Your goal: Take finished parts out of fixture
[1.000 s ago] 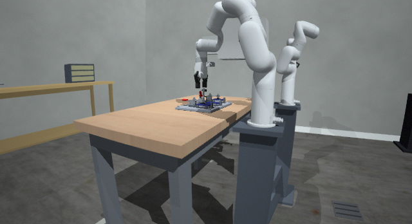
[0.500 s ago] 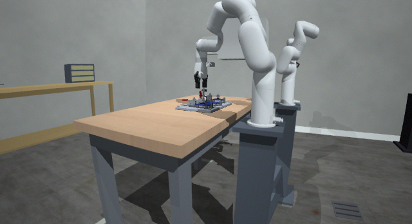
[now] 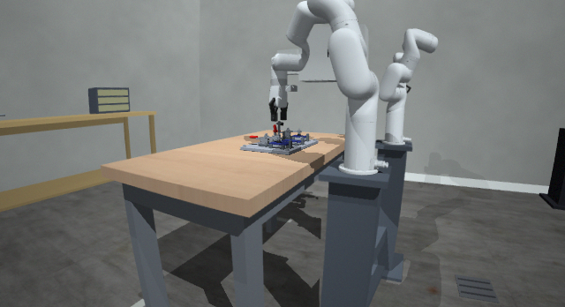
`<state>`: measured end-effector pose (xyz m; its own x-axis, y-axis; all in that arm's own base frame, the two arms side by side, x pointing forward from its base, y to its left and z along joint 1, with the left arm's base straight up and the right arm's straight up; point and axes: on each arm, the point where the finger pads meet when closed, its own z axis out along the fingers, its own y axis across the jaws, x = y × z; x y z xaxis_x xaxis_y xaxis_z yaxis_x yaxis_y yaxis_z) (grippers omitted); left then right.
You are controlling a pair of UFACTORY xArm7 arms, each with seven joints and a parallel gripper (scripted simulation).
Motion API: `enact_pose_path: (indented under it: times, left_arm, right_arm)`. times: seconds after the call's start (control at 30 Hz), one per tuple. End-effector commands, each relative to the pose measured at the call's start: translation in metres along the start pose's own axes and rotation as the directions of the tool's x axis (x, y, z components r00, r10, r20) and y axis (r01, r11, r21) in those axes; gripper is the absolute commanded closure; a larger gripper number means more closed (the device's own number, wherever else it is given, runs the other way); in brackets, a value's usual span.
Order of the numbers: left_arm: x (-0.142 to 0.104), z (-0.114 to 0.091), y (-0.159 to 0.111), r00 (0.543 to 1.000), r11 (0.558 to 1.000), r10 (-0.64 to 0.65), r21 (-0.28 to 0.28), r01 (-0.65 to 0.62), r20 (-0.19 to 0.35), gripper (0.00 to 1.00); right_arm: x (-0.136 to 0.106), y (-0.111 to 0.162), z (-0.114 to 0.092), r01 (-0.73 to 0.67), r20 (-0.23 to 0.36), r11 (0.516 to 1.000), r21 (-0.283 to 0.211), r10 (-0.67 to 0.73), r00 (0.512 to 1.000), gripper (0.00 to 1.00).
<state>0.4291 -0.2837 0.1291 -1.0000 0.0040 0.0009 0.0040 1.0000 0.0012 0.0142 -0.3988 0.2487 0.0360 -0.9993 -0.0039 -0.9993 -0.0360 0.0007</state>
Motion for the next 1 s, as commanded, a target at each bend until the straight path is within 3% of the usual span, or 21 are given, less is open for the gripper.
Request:
enact_pose_path:
  times: [0.0,0.53,0.97]
  left_arm:
    - [0.012,-0.002,-0.001,1.0,1.0,0.0,0.003,0.0,0.005,0.0]
    - [0.06,-0.002,-0.001,1.0,1.0,0.0,0.003,0.0,0.004,0.0]
    - [0.07,-0.002,-0.001,1.0,1.0,0.0,0.003,0.0,0.004,0.0]
  right_arm:
    - [0.001,0.0,-0.001,0.0,-0.004,1.0,0.001,0.0,1.0,0.0]
    - [0.001,0.0,-0.001,0.0,-0.004,1.0,0.001,0.0,1.0,0.0]
    - [0.001,0.0,-0.001,0.0,-0.004,1.0,0.001,0.0,1.0,0.0]
